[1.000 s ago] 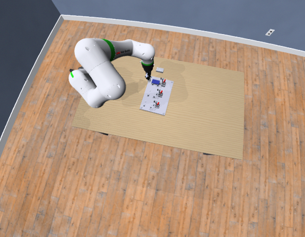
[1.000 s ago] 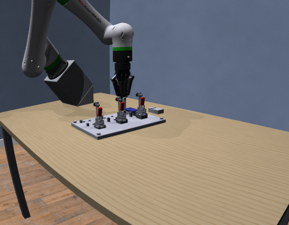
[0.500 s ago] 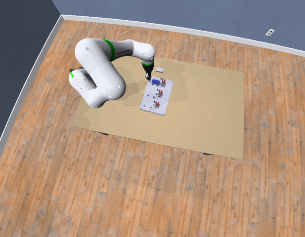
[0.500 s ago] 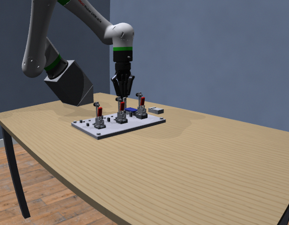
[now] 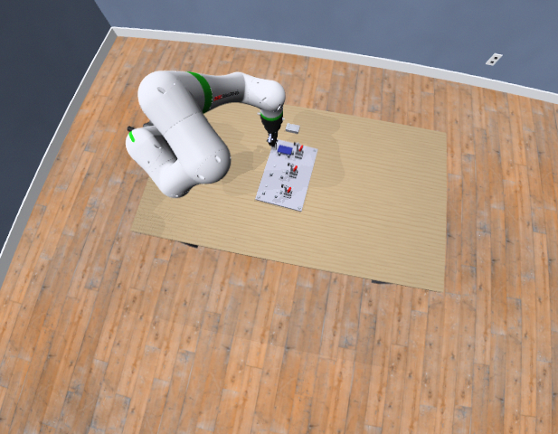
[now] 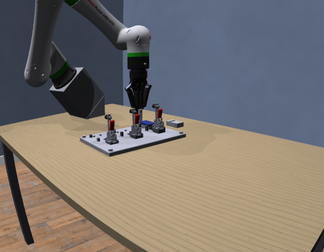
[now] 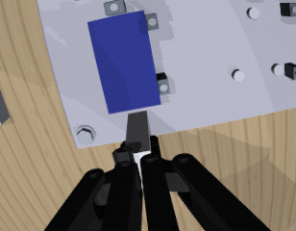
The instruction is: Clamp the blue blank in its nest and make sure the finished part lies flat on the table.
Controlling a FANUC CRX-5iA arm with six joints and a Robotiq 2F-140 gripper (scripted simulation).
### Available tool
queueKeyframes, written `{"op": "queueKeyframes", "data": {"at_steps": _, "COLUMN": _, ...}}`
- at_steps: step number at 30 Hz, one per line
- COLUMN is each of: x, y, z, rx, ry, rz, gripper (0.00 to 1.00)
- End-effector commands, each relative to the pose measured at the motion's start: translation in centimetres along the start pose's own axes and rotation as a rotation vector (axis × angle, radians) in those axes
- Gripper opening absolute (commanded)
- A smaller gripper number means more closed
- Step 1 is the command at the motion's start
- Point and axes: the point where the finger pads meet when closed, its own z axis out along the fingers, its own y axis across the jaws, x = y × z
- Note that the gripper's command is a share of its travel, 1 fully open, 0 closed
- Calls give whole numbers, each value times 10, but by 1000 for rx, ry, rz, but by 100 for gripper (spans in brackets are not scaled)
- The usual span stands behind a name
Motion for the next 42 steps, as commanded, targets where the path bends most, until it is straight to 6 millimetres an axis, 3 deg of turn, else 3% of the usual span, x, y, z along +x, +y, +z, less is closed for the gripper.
{"op": "queueKeyframes", "data": {"at_steps": 1, "x": 0, "y": 0, "z": 0, "rx": 0, "ry": 0, "rz": 0, "gripper": 0}}
{"op": "queueKeyframes", "data": {"at_steps": 42, "x": 10, "y": 0, "z": 0, "rx": 0, "ry": 0, "rz": 0, "gripper": 0}}
